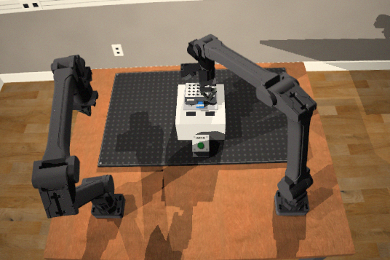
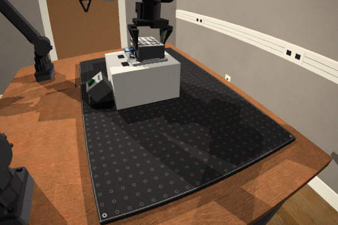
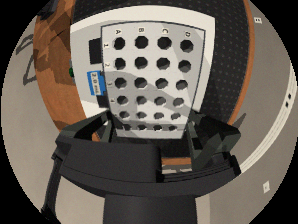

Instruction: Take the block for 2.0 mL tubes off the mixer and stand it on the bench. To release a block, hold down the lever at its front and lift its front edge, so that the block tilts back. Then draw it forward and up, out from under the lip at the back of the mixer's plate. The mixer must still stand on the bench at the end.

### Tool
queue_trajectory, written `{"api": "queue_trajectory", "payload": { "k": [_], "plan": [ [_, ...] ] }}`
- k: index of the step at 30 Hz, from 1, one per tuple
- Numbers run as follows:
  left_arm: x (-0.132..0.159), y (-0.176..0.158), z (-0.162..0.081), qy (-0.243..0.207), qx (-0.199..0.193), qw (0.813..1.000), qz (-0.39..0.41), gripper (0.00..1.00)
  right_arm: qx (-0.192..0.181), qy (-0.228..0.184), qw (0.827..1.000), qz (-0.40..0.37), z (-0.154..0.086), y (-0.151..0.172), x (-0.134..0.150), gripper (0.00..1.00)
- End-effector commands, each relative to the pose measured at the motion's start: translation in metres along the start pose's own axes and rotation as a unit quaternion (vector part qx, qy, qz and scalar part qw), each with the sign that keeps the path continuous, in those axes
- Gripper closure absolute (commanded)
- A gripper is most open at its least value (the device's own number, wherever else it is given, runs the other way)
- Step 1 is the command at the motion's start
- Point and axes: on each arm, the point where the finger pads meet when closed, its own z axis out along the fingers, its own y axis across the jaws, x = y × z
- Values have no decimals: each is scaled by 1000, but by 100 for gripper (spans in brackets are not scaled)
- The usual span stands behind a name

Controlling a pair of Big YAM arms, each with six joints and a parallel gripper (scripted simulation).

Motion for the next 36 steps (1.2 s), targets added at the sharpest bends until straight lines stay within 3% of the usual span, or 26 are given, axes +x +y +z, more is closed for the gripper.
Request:
{"api": "queue_trajectory", "payload": {
  "k": [1, 36],
  "plan": [
    [-11, 1, -15, -23, -5, 1000, -1, 100, -3, -6, 1000, -14, -22, 23, -8, 100],
    [-9, 2, -20, -32, -6, 999, -3, 100, -4, -6, 999, -33, -22, 25, -9, 100]
  ]
}}
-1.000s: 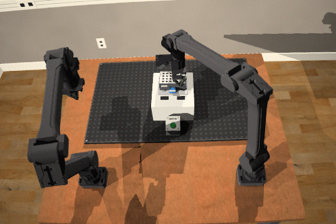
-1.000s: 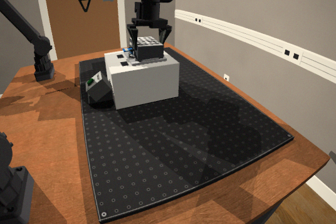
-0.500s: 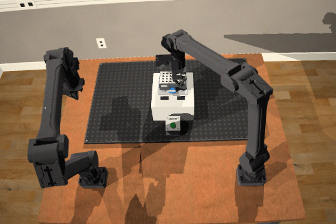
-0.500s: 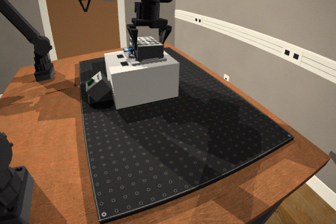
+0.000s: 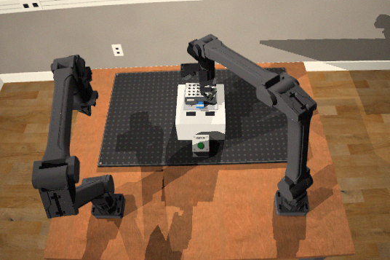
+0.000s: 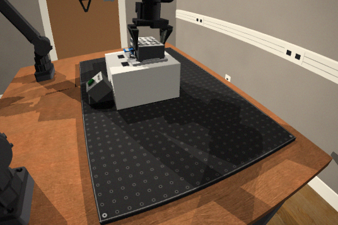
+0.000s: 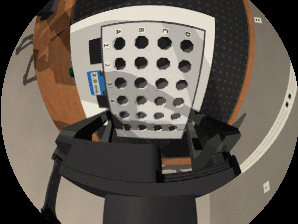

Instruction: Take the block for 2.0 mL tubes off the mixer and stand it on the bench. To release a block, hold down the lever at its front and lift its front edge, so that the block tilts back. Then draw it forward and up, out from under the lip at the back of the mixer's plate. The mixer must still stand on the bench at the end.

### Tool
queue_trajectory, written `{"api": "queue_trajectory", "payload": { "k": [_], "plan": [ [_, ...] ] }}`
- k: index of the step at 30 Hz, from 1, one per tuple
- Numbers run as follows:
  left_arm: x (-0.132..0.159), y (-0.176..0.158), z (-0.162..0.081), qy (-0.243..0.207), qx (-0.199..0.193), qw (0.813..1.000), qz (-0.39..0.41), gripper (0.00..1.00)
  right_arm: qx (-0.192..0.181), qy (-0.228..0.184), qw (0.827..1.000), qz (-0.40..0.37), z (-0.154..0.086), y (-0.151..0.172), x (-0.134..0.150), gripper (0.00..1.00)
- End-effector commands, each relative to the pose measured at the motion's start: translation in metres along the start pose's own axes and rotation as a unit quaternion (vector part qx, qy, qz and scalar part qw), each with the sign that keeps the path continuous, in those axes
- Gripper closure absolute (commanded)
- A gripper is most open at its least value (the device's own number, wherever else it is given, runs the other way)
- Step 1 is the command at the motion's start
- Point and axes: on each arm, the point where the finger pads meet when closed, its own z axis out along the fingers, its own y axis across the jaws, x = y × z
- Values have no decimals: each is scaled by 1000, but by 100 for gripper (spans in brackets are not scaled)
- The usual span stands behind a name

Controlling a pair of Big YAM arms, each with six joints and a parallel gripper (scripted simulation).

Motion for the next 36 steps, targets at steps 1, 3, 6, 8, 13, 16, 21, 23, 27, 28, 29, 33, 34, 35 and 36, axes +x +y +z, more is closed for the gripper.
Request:
{"api": "queue_trajectory", "payload": {
  "k": [1, 3, 6, 8, 13, 16, 21, 23, 27, 28, 29, 33, 34, 35, 36],
  "plan": [
    [-9, 2, -19, -30, -6, 1000, -3, 100, -4, -6, 999, -34, -22, 25, -9, 100],
    [-9, 2, -19, -30, -6, 1000, -3, 100, -4, -6, 999, -34, -22, 25, -9, 100],
    [-12, 2, -16, -24, -5, 1000, -3, 100, -4, -6, 999, -35, -22, 25, -9, 100],
    [-12, 2, -15, -22, -4, 1000, -3, 100, -4, -6, 999, -36, -23, 25, -10, 100],
    [-13, 2, -14, -19, -4, 1000, -3, 100, -3, -8, 999, -39, -27, 23, -11, 100],
    [-13, 3, -14, -19, -4, 1000, -3, 100, -7, -8, 999, -40, -26, 21, -13, 100],
    [-13, 3, -15, -22, -4, 1000, -4, 100, -11, -9, 999, -35, -24, 16, -14, 100],
    [-11, 3, -17, -26, -5, 1000, -4, 100, -14, -9, 999, -29, -24, 12, -12, 100],
    [-9, 2, -21, -32, -6, 999, -4, 100, -16, -6, 1000, -23, -21, 6, -7, 100],
    [-9, 2, -21, -32, -6, 999, -4, 100, -15, -5, 1000, -21, -21, 5, -7, 100],
    [-10, 3, -20, -32, -6, 999, -4, 100, -12, -4, 1000, -19, -21, 4, -7, 100],
    [-12, 3, -16, -24, -4, 1000, -4, 100, -10, -8, 1000, -17, -20, -1, -8, 100],
    [-12, 3, -16, -23, -4, 1000, -4, 100, -8, -10, 1000, -17, -21, -2, -9, 100],
    [-12, 3, -16, -23, -4, 1000, -4, 100, -6, -11, 1000, -17, -21, -3, -9, 100],
    [-12, 3, -16, -23, -4, 1000, -4, 100, -6, -11, 1000, -17, -21, -3, -9, 100]
  ]
}}
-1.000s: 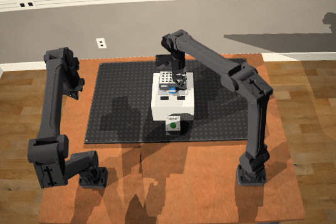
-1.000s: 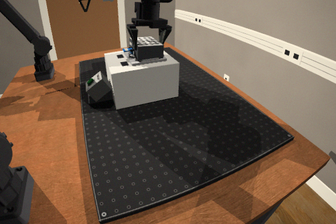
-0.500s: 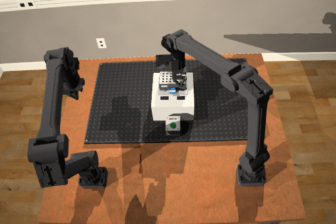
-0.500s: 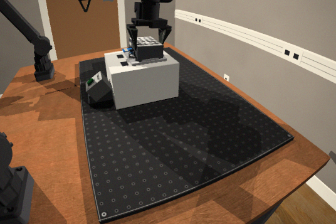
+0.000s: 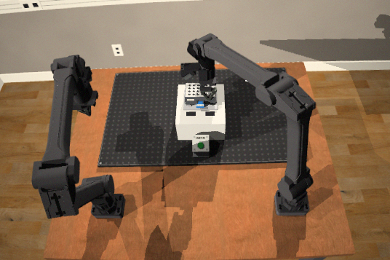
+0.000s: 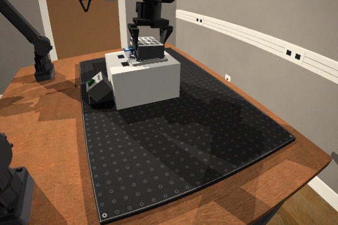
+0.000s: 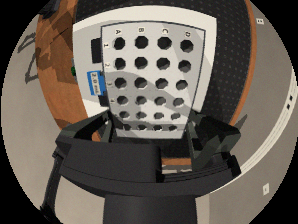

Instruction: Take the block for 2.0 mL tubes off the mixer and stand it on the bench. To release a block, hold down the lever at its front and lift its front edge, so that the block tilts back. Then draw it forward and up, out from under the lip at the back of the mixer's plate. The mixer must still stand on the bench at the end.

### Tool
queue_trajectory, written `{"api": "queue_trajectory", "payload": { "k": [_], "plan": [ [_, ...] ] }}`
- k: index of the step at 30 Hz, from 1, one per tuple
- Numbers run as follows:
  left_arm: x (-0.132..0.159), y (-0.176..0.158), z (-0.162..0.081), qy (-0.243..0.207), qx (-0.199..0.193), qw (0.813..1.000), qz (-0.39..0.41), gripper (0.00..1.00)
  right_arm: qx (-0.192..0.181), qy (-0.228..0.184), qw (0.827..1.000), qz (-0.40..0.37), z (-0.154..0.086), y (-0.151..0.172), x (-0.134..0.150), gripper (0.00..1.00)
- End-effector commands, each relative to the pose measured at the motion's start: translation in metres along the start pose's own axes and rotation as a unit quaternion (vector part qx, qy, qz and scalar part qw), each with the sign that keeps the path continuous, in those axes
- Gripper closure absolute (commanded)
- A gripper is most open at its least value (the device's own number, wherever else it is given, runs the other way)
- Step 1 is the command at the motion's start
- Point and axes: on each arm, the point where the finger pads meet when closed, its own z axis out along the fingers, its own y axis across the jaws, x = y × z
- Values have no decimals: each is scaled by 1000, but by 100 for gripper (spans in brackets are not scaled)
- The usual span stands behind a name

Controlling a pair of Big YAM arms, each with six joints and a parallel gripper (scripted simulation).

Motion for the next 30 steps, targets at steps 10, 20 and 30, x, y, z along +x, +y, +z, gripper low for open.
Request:
{"api": "queue_trajectory", "payload": {
  "k": [10, 20, 30],
  "plan": [
    [-14, 4, -14, -19, -4, 1000, -5, 100, 10, -14, 1000, 0, -21, -6, -11, 100],
    [-11, 3, -20, -30, -5, 1000, -5, 100, 10, -14, 1000, 0, -21, -5, -12, 100],
    [-11, 4, -20, -30, -5, 1000, -6, 100, 11, -14, 1000, 0, -22, -5, -12, 100]
  ]
}}
